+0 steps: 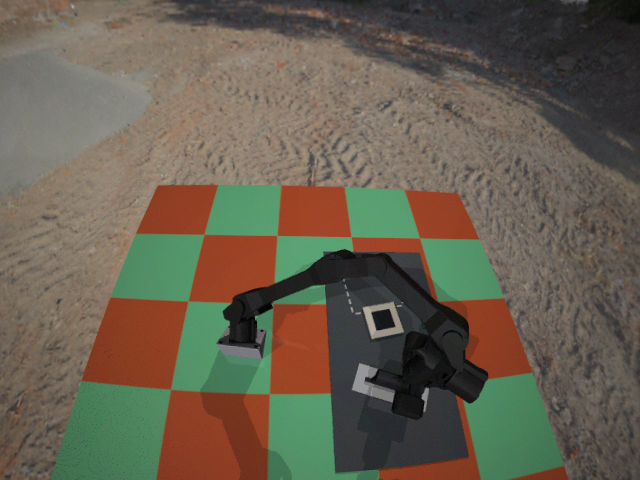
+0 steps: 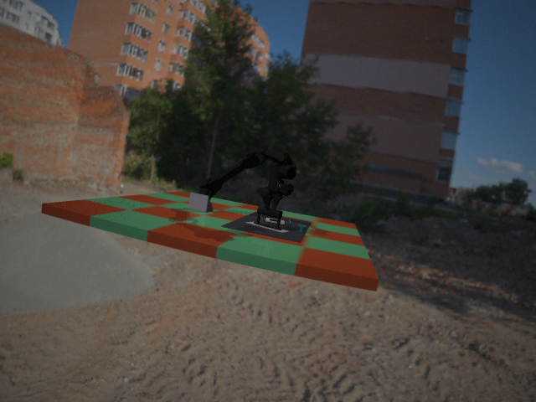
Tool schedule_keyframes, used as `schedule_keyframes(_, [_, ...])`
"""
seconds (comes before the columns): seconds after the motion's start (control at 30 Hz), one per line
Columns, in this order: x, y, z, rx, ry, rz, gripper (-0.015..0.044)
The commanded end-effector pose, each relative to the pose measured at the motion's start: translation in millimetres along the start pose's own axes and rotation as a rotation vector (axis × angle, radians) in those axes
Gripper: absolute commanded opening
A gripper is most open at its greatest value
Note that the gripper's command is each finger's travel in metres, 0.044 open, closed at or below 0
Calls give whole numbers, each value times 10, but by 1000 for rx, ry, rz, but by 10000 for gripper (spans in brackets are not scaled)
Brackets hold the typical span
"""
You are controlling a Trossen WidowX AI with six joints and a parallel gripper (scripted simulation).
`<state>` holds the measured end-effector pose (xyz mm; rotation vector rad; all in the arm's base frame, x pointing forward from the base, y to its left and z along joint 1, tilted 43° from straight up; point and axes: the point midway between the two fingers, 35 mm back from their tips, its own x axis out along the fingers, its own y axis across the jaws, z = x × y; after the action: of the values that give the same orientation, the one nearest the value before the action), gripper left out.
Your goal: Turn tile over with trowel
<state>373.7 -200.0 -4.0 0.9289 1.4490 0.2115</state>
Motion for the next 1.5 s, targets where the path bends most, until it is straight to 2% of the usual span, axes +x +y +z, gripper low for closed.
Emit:
schedule_keyframes(0.0, [84, 15, -2, 4, 1, 5, 270])
schedule_keyframes(0.23, [172, 16, -6, 3, 2, 6, 270])
schedule_keyframes(0.4, [172, 16, -6, 3, 2, 6, 139])
schedule_keyframes(0.43, [172, 16, -6, 3, 2, 6, 132])
schedule_keyframes(1.17, [172, 16, -6, -2, 2, 6, 130])
schedule_keyframes(1.47, [172, 16, -6, -252, 1, 6, 130])
